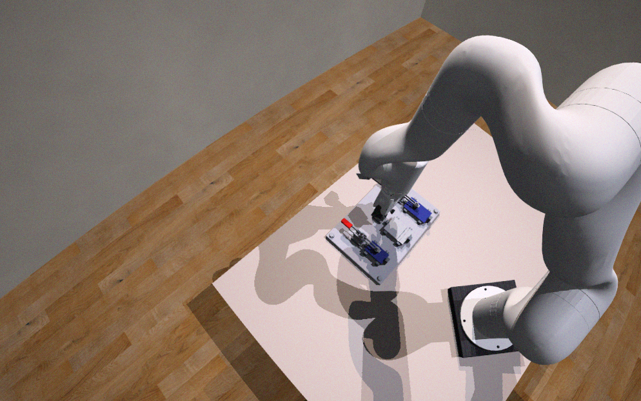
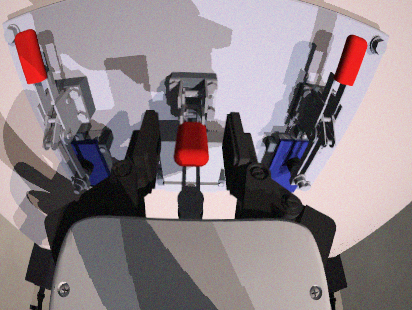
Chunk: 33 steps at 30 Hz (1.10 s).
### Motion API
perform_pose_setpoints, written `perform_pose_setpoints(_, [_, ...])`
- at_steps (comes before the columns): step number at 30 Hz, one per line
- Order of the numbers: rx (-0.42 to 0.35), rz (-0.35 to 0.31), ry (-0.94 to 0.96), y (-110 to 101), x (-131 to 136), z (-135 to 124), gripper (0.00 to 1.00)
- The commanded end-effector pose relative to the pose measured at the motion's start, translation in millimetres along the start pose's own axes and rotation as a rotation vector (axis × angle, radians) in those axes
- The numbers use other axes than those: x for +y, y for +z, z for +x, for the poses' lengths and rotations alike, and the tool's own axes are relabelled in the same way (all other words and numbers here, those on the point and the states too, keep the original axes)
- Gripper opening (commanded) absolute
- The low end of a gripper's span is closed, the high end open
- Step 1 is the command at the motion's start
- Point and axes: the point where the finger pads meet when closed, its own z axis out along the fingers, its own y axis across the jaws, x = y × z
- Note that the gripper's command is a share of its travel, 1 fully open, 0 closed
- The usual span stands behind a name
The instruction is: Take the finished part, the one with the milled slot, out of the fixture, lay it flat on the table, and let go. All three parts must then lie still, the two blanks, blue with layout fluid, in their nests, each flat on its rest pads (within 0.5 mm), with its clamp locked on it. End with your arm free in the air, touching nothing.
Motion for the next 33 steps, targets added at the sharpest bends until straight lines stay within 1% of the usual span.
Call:
perform_pose_setpoints(1, [0.002,-0.001,0.0,-1,0,1,0.47])
perform_pose_setpoints(23, [0.002,-0.001,0.0,-2,0,1,0.47])
perform_pose_setpoints(28, [0.002,-0.001,0.0,-9,0,1,0.47])
perform_pose_setpoints(33, [0.002,-0.001,0.0,-22,0,1,0.47])
